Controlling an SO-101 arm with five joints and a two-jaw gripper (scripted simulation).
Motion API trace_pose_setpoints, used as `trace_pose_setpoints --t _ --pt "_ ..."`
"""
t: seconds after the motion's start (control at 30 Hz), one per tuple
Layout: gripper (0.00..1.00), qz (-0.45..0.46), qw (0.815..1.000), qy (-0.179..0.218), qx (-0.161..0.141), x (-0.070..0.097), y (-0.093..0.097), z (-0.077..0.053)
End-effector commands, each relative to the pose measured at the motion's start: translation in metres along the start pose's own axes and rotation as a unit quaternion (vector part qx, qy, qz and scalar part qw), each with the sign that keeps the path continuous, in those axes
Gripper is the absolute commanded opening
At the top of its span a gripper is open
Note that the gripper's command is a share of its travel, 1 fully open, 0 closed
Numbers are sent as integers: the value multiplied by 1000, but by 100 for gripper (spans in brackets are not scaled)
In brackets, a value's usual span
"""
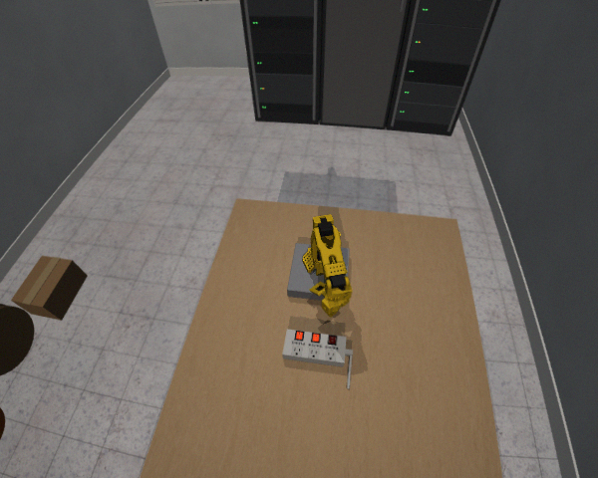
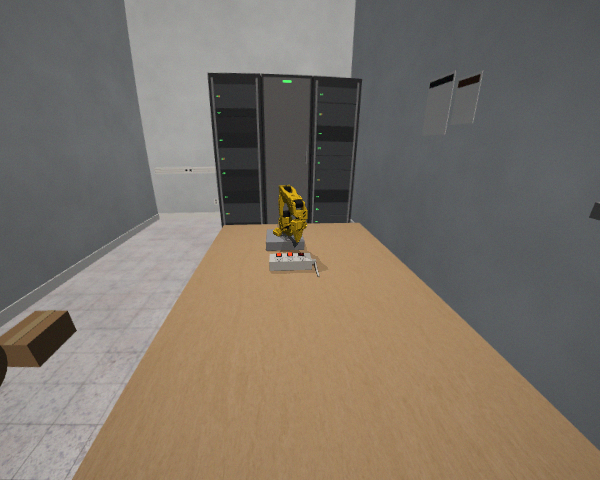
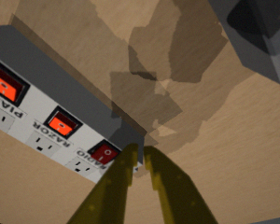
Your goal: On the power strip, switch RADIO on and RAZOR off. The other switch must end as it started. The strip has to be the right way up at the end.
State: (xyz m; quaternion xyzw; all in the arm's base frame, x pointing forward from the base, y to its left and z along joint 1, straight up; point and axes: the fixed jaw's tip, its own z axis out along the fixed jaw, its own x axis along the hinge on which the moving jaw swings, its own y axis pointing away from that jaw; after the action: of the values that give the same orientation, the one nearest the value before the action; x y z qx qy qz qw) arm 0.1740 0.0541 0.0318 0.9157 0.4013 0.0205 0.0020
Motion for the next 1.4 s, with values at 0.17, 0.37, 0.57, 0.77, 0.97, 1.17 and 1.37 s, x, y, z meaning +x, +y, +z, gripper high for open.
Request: trace_pose_setpoints --t 0.17,0.37,0.57,0.77,0.97,1.17,1.37 --pt "0 -145 989 -5 5 -2 -8 -1" --pt "0 -197 980 -7 7 -2 -10 0" --pt "0 -260 965 -9 10 -2 -13 0" --pt "0 -302 953 -11 12 -3 -15 0" --pt "0 -333 943 -11 13 -3 -17 0" --pt "0 -358 933 -12 15 -3 -18 0" --pt "0 -369 929 -12 15 -3 -18 0"
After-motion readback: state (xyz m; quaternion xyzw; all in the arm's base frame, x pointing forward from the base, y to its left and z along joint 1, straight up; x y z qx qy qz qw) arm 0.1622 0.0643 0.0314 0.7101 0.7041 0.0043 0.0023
